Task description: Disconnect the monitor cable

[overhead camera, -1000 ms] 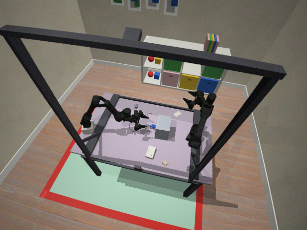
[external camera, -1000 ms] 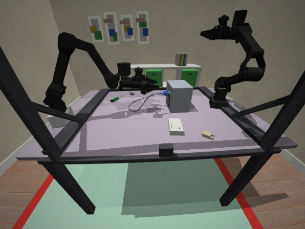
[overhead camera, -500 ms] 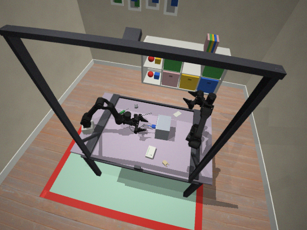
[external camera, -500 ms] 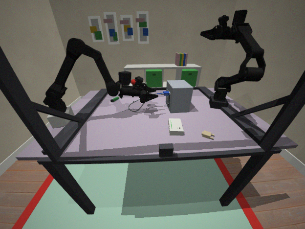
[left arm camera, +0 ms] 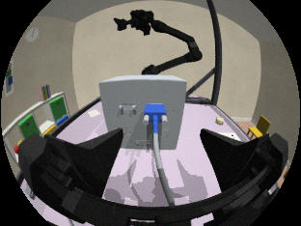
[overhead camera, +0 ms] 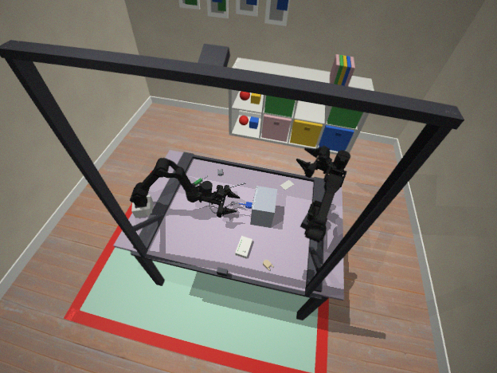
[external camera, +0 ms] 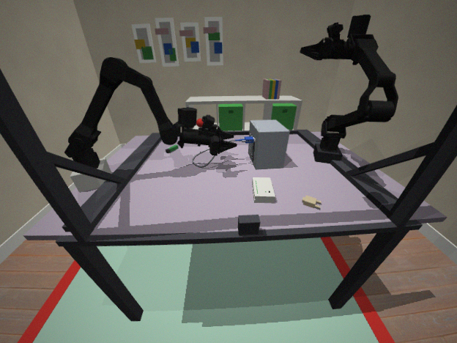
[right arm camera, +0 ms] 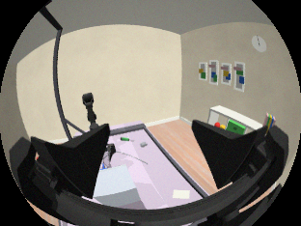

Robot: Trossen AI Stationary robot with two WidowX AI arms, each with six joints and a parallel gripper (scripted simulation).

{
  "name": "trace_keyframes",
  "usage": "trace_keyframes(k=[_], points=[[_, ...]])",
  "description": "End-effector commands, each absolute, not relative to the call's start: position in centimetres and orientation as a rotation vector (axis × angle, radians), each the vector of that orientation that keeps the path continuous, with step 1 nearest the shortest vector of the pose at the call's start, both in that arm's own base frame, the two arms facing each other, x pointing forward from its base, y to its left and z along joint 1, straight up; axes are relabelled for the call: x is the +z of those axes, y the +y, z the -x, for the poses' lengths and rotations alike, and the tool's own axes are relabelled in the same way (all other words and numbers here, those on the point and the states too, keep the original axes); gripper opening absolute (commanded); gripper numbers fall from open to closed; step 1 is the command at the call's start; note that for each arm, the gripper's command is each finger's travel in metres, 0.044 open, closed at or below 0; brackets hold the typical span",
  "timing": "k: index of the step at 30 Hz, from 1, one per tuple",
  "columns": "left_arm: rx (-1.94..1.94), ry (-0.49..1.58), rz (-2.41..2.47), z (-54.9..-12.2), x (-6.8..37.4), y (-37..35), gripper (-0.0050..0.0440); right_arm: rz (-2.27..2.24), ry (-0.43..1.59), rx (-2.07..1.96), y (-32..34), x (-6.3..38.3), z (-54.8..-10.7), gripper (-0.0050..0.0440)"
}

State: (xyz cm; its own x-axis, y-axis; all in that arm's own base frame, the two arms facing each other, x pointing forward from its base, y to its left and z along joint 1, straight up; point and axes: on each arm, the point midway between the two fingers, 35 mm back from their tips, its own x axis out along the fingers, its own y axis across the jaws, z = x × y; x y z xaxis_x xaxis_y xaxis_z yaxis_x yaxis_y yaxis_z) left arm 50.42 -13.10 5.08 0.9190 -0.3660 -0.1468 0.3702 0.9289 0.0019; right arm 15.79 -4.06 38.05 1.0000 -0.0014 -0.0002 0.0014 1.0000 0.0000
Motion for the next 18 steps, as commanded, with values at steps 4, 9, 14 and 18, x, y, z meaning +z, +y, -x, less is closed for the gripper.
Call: trace_keyframes(k=[4, 9, 14, 18], points=[[-0.369, 0.115, -0.060, -50.80, 6.12, -13.25, 0.0440, 0.006, -0.001, 0.000, -3.94, 38.34, -15.76, 0.0440], [-0.360, 0.110, -0.084, -50.93, 6.10, -13.30, 0.0440, 0.006, -0.001, 0.000, -3.94, 38.34, -15.76, 0.0440], [-0.337, 0.101, -0.144, -51.24, 6.08, -13.44, 0.0440, 0.006, -0.001, 0.000, -3.94, 38.34, -15.76, 0.0440], [-0.312, 0.092, -0.209, -51.55, 6.05, -13.59, 0.0440, 0.006, -0.001, 0.000, -3.94, 38.34, -15.76, 0.0440]])
